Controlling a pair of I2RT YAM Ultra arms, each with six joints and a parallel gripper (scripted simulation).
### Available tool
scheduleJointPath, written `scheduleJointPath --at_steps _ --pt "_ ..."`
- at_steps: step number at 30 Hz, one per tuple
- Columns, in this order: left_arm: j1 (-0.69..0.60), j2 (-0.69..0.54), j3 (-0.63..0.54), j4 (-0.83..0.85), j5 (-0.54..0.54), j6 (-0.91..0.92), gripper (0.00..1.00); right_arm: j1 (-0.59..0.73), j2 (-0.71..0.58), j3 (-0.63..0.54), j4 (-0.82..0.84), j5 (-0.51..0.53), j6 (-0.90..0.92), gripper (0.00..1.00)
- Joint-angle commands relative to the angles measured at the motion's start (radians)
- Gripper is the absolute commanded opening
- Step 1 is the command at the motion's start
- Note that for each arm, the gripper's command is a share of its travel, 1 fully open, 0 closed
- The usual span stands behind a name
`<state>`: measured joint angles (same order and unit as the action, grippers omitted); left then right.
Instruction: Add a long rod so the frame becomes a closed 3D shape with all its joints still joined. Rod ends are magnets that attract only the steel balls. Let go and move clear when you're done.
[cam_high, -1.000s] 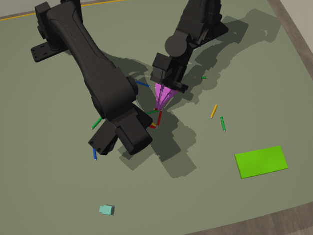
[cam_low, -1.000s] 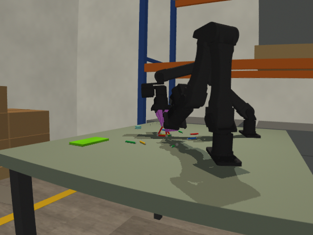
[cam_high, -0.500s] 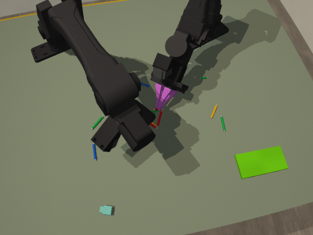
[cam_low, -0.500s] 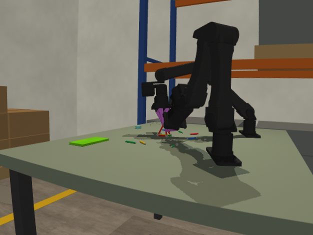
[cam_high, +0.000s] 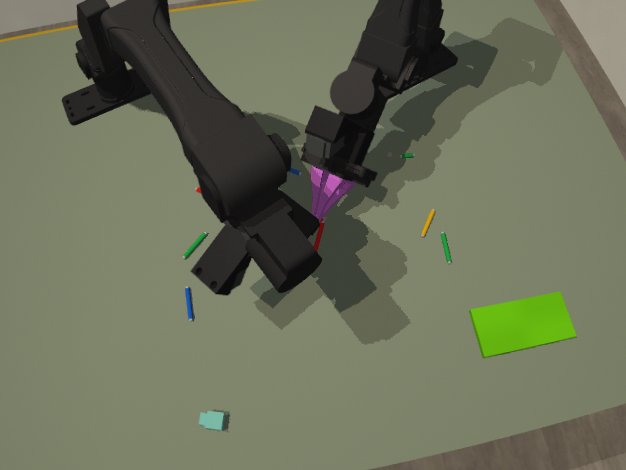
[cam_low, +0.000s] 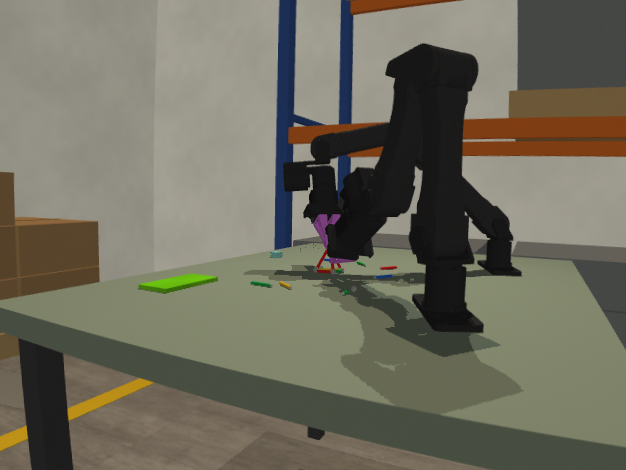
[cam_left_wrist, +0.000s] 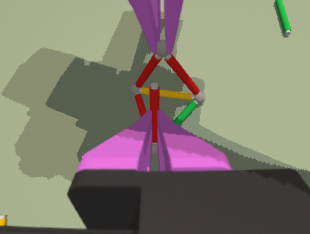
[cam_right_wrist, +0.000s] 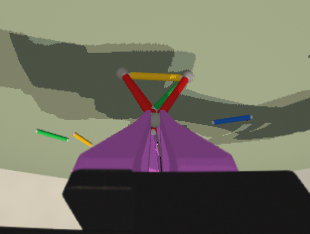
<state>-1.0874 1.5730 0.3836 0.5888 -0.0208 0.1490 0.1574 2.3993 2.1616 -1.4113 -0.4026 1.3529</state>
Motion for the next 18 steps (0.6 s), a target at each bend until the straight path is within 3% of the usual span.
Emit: scheduleJointPath --at_steps 1,14,17,18 --pt "0.004 -0.003 -0.001 0.032 0.004 0.001 0.0 0.025 -0.014 0.011 -0.014 -0.035 0.011 0.0" --pt "0.004 -0.003 -0.001 0.032 0.004 0.001 0.0 0.068 -0.045 -0.049 0.057 0.01 0.072 0.0" --pt "0.004 -0.003 -0.001 0.031 0.004 0.001 0.0 0.069 -0.047 -0.053 0.06 0.011 0.073 0.34" --pt "0.004 -0.003 -0.001 0.031 0.004 0.001 0.0 0.069 -0.047 -0.053 0.061 0.011 0.074 0.39"
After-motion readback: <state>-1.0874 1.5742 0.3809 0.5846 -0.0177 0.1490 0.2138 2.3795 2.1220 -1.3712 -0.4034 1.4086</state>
